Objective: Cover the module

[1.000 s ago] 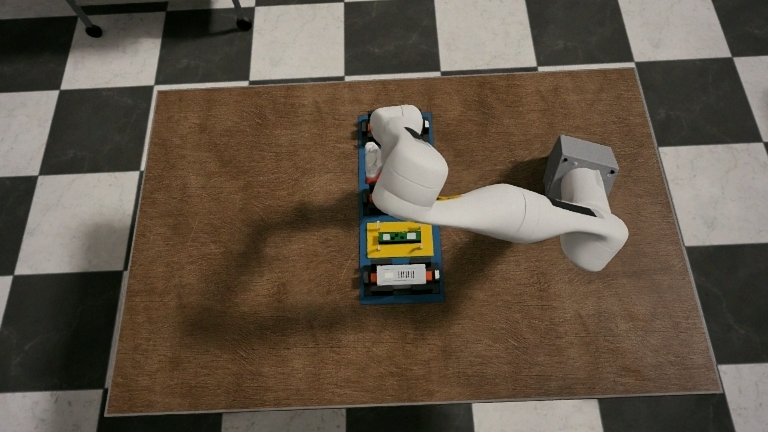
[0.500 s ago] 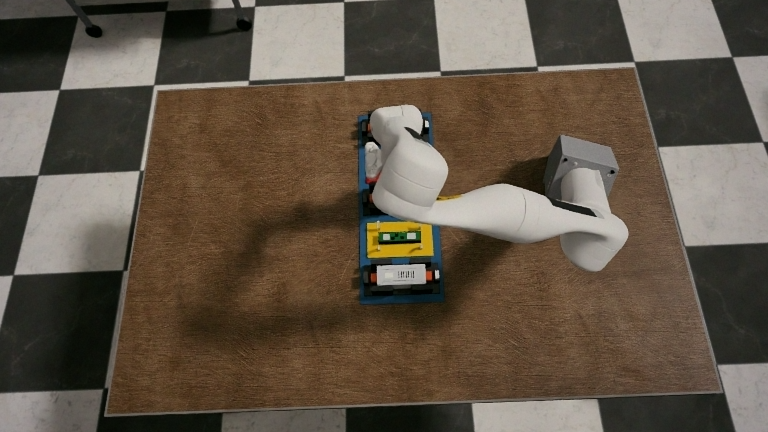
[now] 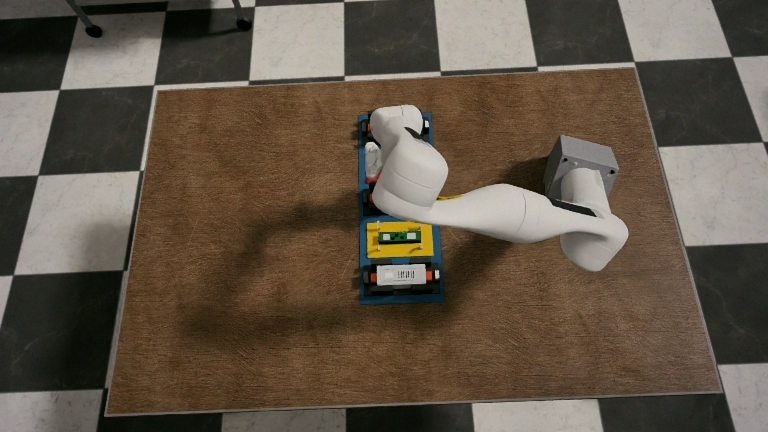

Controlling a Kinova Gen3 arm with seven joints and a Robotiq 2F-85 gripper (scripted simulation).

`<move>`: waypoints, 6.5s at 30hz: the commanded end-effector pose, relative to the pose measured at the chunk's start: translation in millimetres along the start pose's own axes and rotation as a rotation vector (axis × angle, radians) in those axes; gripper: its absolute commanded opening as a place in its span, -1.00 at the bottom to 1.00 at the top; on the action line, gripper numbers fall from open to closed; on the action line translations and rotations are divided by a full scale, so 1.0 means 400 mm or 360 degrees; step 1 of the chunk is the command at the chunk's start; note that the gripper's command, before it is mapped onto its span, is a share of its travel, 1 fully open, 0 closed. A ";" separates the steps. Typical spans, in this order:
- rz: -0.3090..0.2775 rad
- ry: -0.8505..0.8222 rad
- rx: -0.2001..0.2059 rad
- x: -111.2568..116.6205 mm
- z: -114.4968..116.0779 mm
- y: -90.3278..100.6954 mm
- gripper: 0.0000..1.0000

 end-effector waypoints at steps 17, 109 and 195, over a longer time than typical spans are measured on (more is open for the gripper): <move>0.0002 0.0000 -0.0002 0.001 0.001 0.002 1.00; 0.0002 0.0000 -0.0002 0.001 0.001 -0.121 1.00; 0.0002 0.0000 -0.0001 0.001 0.001 -0.146 -1.00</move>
Point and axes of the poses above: the point where the finger pads meet when closed, its own y axis back along the fingers, its own z axis across the jaws, x = y × z, the point moved 4 cm from there along y, back along the fingers, and after that the axes turned 5 degrees about -y, right-handed, at the moved point
